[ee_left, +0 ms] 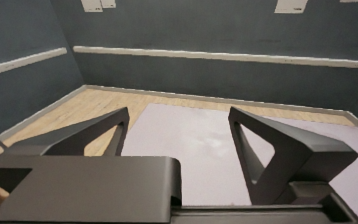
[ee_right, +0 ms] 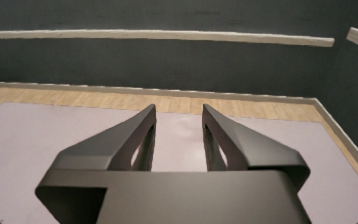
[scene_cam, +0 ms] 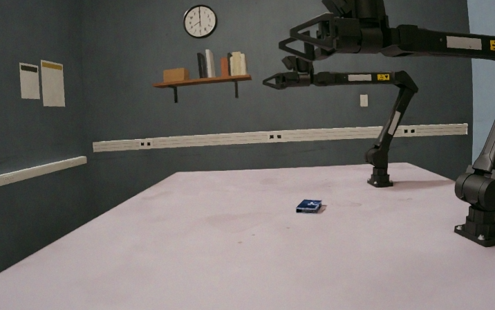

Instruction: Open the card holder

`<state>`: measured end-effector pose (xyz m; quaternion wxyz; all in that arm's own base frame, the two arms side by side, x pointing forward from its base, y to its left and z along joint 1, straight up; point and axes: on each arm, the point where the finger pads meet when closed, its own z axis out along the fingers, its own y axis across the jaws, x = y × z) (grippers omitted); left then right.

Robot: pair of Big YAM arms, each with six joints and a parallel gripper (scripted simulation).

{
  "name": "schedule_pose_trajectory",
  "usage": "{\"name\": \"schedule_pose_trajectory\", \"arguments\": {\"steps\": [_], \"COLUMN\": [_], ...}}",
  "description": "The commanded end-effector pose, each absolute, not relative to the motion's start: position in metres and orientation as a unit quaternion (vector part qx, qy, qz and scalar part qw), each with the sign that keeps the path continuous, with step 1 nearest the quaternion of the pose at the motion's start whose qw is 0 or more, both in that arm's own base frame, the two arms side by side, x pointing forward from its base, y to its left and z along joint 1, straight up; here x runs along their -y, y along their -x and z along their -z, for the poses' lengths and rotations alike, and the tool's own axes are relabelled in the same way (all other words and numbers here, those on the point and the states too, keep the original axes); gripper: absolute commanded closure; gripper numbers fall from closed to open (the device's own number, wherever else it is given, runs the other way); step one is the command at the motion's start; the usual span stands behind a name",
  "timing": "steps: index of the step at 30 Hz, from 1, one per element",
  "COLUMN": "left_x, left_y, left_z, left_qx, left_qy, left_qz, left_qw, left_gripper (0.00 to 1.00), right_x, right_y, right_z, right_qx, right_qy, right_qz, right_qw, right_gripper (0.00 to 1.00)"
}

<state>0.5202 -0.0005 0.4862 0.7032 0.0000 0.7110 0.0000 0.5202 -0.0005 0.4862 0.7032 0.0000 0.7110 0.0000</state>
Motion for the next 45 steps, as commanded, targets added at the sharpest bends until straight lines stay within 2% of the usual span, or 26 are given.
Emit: {"name": "schedule_pose_trajectory", "arguments": {"steps": [1,8,9,12,22,24,32,39,41,45], "left_x": [0.000,0.000,0.000,0.000,0.000,0.000,0.000,0.000,0.000,0.000], "left_y": [-0.520,-0.520,-0.520,-0.520,-0.520,-0.520,-0.520,-0.520,-0.520,-0.520], "left_z": [-0.508,-0.508,-0.508,-0.508,-0.508,-0.508,-0.508,-0.508,-0.508,-0.508], "left_qx": [-0.697,-0.697,-0.697,-0.697,-0.697,-0.697,-0.697,-0.697,-0.697,-0.697], "left_qy": [0.000,0.000,0.000,0.000,0.000,0.000,0.000,0.000,0.000,0.000], "left_qz": [0.000,0.000,0.000,0.000,0.000,0.000,0.000,0.000,0.000,0.000], "left_qw": [0.717,0.717,0.717,0.717,0.717,0.717,0.717,0.717,0.717,0.717], "left_gripper": [0.00,0.00,0.00,0.00,0.00,0.00,0.00,0.00,0.00,0.00], "right_x": [0.000,0.000,-0.011,-0.020,-0.091,-0.091,-0.161,-0.218,-0.218,-0.246], "right_y": [-0.518,-0.519,-0.529,-0.536,-0.562,-0.562,-0.556,-0.523,-0.523,-0.494], "right_z": [-0.516,-0.513,-0.467,-0.494,-0.399,-0.399,-0.302,-0.217,-0.217,-0.173], "right_qx": [-0.693,-0.694,-0.729,-0.721,-0.810,-0.810,-0.865,-0.885,-0.885,-0.882], "right_qy": [0.000,0.000,0.015,0.029,0.138,0.138,0.249,0.358,0.358,0.420], "right_qz": [0.000,0.000,-0.003,-0.001,0.000,0.000,-0.007,-0.009,-0.009,-0.014], "right_qw": [0.721,0.720,0.685,0.692,0.570,0.570,0.435,0.298,0.298,0.214], "right_gripper": [0.66,0.66,0.66,0.66,0.66,0.66,0.66,0.66,0.66,0.66]}}
